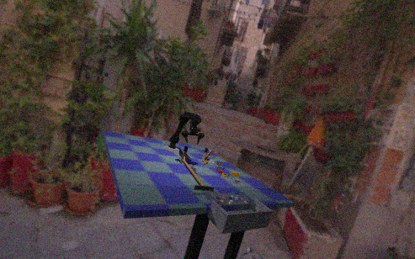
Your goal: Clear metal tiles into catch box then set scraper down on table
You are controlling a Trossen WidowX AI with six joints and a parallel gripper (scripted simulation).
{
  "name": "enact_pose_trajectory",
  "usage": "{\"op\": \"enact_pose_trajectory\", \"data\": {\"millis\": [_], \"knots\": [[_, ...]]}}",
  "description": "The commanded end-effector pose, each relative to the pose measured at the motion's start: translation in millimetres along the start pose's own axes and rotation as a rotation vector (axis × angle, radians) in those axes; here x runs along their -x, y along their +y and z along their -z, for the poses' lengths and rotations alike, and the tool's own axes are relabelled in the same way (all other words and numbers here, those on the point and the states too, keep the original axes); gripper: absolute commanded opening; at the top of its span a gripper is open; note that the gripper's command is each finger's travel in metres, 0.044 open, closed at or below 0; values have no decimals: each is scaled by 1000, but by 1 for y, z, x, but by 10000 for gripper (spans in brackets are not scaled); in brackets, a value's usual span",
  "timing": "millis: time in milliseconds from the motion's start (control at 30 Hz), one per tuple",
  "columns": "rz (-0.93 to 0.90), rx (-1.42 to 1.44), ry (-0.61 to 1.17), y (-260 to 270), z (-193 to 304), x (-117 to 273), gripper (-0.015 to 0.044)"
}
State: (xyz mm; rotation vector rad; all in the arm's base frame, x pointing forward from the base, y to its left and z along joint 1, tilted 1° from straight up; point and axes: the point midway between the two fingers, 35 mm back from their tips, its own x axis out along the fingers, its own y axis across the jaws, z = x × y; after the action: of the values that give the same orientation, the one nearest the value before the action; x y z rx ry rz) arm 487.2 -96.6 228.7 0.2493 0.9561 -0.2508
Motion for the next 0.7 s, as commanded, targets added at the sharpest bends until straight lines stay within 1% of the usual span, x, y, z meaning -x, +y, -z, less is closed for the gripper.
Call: {"op": "enact_pose_trajectory", "data": {"millis": [0,667], "knots": [[13,-7,34,-1,3,-15,440],[62,-25,179,-4,18,-81,440]]}}
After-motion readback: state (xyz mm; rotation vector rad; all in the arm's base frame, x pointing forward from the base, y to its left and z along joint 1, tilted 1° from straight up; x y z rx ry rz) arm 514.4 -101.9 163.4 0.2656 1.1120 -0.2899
